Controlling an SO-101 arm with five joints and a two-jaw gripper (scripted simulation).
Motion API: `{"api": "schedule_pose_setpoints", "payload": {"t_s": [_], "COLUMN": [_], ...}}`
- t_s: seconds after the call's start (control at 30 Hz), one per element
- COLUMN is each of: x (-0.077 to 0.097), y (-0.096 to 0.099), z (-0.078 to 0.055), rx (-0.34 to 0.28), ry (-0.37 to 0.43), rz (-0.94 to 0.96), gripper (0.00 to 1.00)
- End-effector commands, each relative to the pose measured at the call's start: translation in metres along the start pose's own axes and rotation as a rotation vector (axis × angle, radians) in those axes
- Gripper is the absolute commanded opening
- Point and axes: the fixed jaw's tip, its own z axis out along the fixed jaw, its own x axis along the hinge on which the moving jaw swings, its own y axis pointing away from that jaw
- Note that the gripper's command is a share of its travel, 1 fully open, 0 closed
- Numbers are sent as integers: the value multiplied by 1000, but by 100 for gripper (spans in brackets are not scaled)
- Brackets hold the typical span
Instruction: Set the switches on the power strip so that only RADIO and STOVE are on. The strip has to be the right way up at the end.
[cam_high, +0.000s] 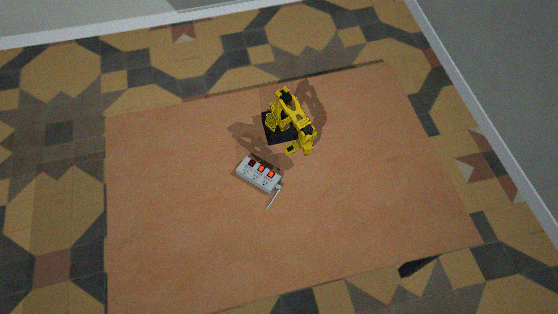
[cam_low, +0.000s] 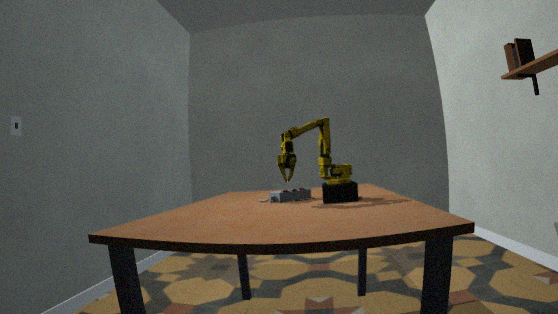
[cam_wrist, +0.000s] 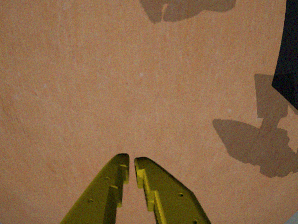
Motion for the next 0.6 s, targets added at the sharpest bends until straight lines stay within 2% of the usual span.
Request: {"api": "schedule_pose_setpoints", "payload": {"t_s": [0.0, 0.07, 0.3, 0.57], "x": [24, 24, 44, 48], "y": [-6, -6, -19, -22], "z": [-8, -8, -11, -12], "rx": [-15, -15, -16, -16], "ry": [6, 6, 5, 5], "rz": [-125, -125, -247, -275], "gripper": [0, 0, 0, 0]}}
